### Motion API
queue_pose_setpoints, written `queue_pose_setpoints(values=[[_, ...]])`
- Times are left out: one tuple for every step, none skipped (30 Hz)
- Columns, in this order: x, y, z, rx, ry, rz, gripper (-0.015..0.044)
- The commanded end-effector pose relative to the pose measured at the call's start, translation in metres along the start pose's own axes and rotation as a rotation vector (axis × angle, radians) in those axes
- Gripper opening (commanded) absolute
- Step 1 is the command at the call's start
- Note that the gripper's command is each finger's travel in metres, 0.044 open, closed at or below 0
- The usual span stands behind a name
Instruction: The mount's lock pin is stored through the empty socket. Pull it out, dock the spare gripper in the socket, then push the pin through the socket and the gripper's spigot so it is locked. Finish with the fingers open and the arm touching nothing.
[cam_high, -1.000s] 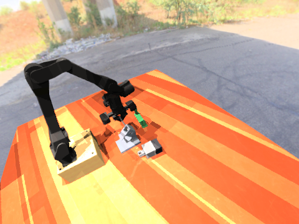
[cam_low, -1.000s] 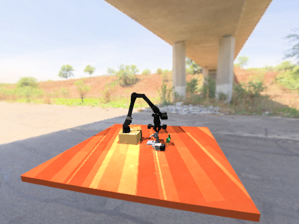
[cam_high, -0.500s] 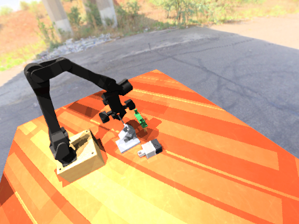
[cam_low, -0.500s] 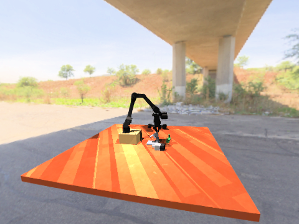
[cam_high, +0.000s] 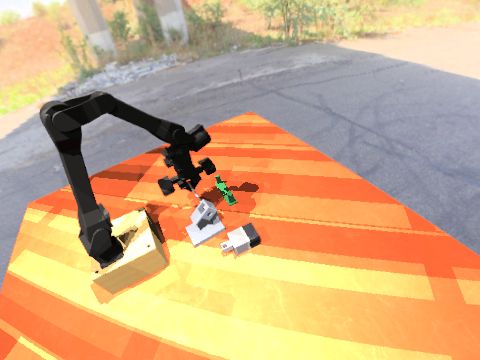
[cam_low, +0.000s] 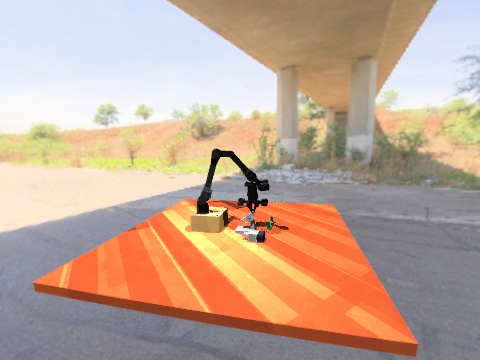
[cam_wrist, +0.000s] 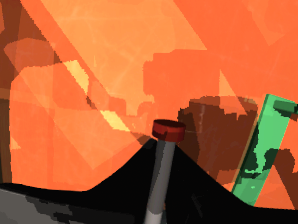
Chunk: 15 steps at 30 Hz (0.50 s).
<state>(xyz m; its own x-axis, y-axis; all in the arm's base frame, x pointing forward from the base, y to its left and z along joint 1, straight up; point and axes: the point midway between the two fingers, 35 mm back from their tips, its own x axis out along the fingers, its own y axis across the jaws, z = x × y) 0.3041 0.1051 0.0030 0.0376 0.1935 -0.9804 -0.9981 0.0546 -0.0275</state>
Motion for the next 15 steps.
queue_pose_setpoints(values=[[0.000,0.000,0.003,0.004,0.005,-0.001,0.0000],[0.000,0.000,0.004,0.004,0.005,-0.001,0.0000],[0.001,0.000,0.005,0.005,0.005,-0.001,0.0000],[0.001,0.000,0.006,0.005,0.005,-0.001,0.0000],[0.001,0.000,0.007,0.005,0.006,-0.001,0.0000],[0.001,-0.001,0.007,0.005,0.006,-0.001,0.0000],[0.001,-0.001,0.009,0.005,0.006,0.000,0.0000],[0.001,-0.001,0.010,0.005,0.006,0.000,0.0000],[0.001,-0.001,0.011,0.005,0.006,0.000,0.0000],[0.001,-0.001,0.011,0.005,0.006,0.000,0.0000],[0.001,-0.001,0.012,0.005,0.006,0.001,0.0000],[0.001,-0.001,0.013,0.005,0.006,0.001,0.0000],[0.001,-0.001,0.014,0.005,0.007,0.002,0.0000],[0.001,-0.001,0.015,0.006,0.007,0.002,0.0000],[0.000,-0.001,0.016,0.006,0.007,0.002,0.0000]])
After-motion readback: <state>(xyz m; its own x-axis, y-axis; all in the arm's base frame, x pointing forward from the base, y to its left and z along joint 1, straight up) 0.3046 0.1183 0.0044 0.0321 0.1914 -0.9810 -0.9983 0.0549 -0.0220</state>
